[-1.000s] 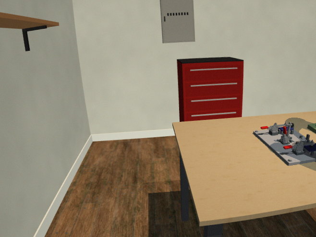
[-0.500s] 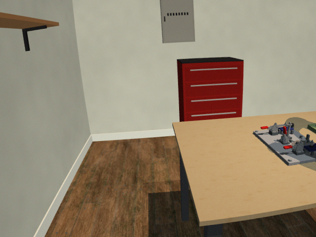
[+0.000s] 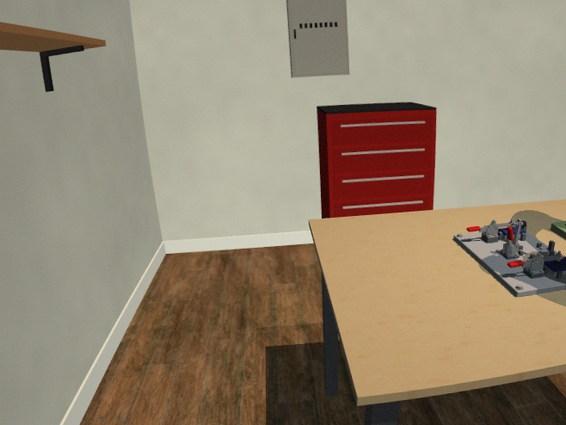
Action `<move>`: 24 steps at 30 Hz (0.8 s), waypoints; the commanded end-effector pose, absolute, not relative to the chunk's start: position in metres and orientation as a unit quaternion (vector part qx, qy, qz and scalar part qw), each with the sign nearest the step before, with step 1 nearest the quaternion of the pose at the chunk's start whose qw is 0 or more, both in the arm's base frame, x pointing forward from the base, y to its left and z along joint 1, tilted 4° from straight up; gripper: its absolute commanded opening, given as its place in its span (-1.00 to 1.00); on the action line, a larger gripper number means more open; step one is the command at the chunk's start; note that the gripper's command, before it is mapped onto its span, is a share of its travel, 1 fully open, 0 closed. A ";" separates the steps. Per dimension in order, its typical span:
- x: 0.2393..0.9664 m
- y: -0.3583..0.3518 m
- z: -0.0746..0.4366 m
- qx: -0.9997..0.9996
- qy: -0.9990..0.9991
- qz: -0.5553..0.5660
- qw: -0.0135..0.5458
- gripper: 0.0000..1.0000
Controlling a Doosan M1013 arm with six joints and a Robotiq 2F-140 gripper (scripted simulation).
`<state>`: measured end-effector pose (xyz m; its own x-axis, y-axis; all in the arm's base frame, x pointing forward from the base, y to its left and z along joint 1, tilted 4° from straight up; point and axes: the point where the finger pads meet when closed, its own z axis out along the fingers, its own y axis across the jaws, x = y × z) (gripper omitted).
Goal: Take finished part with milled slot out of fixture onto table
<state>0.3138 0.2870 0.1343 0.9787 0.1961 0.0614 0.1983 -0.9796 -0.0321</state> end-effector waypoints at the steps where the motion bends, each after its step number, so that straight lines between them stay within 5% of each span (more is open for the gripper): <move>1: 0.314 0.287 0.134 -0.994 -0.099 -0.029 0.019 -0.06; 24: 0.314 0.287 0.137 -0.994 -0.099 -0.029 0.019 -0.06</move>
<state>0.3138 0.2869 0.1360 0.9787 0.1961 0.0615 0.1983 -0.9796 -0.0321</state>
